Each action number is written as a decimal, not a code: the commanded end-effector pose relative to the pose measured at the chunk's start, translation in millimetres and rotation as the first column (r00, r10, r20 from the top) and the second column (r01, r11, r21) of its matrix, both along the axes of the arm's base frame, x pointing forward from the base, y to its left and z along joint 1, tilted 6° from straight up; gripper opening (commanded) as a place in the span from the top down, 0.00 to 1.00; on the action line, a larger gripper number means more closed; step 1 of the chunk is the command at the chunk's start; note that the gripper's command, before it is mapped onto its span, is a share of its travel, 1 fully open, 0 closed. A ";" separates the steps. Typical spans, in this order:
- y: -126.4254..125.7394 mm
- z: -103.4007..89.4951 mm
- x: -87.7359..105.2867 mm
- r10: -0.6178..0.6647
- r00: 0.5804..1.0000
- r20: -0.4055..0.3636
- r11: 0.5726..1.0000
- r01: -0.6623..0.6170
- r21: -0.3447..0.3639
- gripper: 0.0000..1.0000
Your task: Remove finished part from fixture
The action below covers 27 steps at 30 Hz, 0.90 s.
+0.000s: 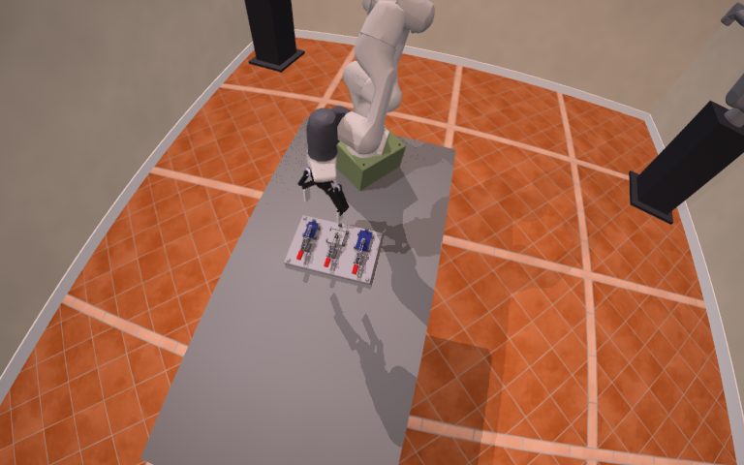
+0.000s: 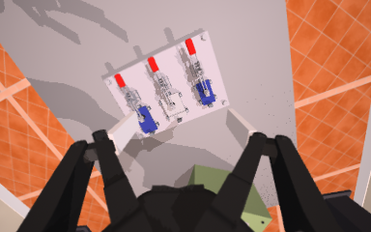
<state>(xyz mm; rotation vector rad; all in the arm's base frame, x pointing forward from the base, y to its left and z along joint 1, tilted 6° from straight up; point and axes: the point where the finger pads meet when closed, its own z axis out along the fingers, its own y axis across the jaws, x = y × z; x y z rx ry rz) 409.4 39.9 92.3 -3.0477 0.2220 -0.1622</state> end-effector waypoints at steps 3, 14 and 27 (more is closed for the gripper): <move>5.5 -4.2 -5.8 0.067 0.998 -0.011 0.998 -0.067 -0.003 0.00; 5.5 -4.2 -5.8 0.067 0.998 -0.011 0.998 -0.067 -0.003 0.00; 10.4 -6.3 -8.8 0.113 0.993 -0.015 0.994 -0.113 -0.004 0.00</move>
